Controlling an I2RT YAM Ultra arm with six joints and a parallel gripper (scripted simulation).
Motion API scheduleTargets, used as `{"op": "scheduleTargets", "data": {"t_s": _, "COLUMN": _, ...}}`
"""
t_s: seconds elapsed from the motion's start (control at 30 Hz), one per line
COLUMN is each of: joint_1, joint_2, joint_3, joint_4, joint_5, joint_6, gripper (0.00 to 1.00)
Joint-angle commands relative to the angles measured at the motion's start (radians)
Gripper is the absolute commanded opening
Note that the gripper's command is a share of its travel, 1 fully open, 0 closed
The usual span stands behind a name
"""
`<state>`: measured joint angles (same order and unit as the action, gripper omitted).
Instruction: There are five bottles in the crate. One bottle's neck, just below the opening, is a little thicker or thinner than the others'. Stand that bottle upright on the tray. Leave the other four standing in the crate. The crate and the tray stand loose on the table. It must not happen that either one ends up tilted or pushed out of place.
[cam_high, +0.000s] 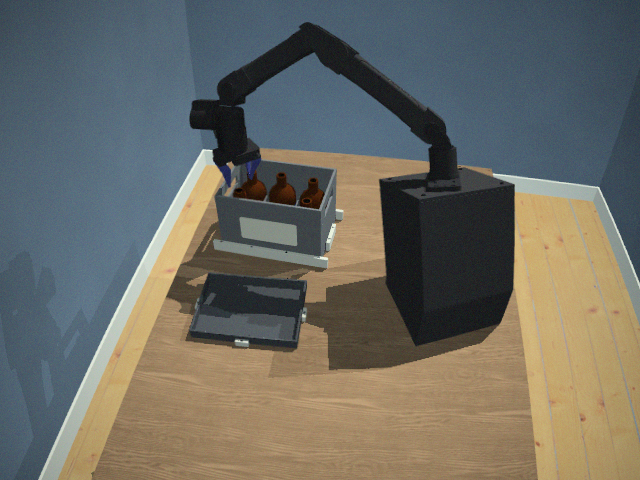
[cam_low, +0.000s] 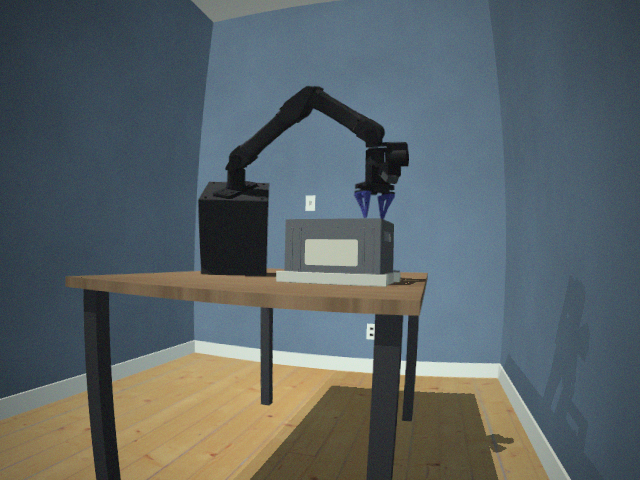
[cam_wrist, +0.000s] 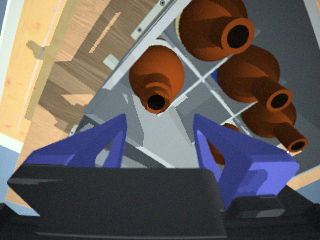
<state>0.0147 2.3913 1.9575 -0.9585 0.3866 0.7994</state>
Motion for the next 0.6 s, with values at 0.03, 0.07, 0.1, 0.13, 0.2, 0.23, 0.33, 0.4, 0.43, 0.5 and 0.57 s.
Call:
{"op": "scheduleTargets", "data": {"t_s": 0.03, "joint_1": 0.002, "joint_2": 0.008, "joint_3": -0.012, "joint_4": 0.035, "joint_5": 0.001, "joint_6": -0.012, "gripper": 0.61}}
{"op": "scheduleTargets", "data": {"t_s": 0.07, "joint_1": 0.002, "joint_2": 0.008, "joint_3": -0.012, "joint_4": 0.035, "joint_5": 0.001, "joint_6": -0.012, "gripper": 0.61}}
{"op": "scheduleTargets", "data": {"t_s": 0.1, "joint_1": 0.002, "joint_2": 0.008, "joint_3": -0.012, "joint_4": 0.035, "joint_5": 0.001, "joint_6": -0.012, "gripper": 0.61}}
{"op": "scheduleTargets", "data": {"t_s": 0.13, "joint_1": 0.000, "joint_2": -0.021, "joint_3": -0.014, "joint_4": 0.036, "joint_5": 0.002, "joint_6": -0.013, "gripper": 0.61}}
{"op": "scheduleTargets", "data": {"t_s": 0.2, "joint_1": 0.000, "joint_2": -0.020, "joint_3": 0.010, "joint_4": 0.042, "joint_5": 0.003, "joint_6": -0.014, "gripper": 0.61}}
{"op": "scheduleTargets", "data": {"t_s": 0.23, "joint_1": 0.002, "joint_2": -0.013, "joint_3": 0.008, "joint_4": 0.043, "joint_5": 0.003, "joint_6": -0.014, "gripper": 0.61}}
{"op": "scheduleTargets", "data": {"t_s": 0.33, "joint_1": 0.005, "joint_2": 0.003, "joint_3": 0.003, "joint_4": 0.046, "joint_5": 0.002, "joint_6": -0.016, "gripper": 0.61}}
{"op": "scheduleTargets", "data": {"t_s": 0.4, "joint_1": 0.003, "joint_2": 0.009, "joint_3": 0.001, "joint_4": 0.047, "joint_5": 0.002, "joint_6": -0.016, "gripper": 0.61}}
{"op": "scheduleTargets", "data": {"t_s": 0.43, "joint_1": 0.003, "joint_2": 0.011, "joint_3": 0.000, "joint_4": 0.048, "joint_5": 0.002, "joint_6": -0.016, "gripper": 0.61}}
{"op": "scheduleTargets", "data": {"t_s": 0.5, "joint_1": 0.002, "joint_2": 0.007, "joint_3": 0.000, "joint_4": 0.048, "joint_5": 0.002, "joint_6": -0.015, "gripper": 0.61}}
{"op": "scheduleTargets", "data": {"t_s": 0.57, "joint_1": 0.002, "joint_2": -0.001, "joint_3": 0.000, "joint_4": 0.048, "joint_5": 0.002, "joint_6": -0.015, "gripper": 0.61}}
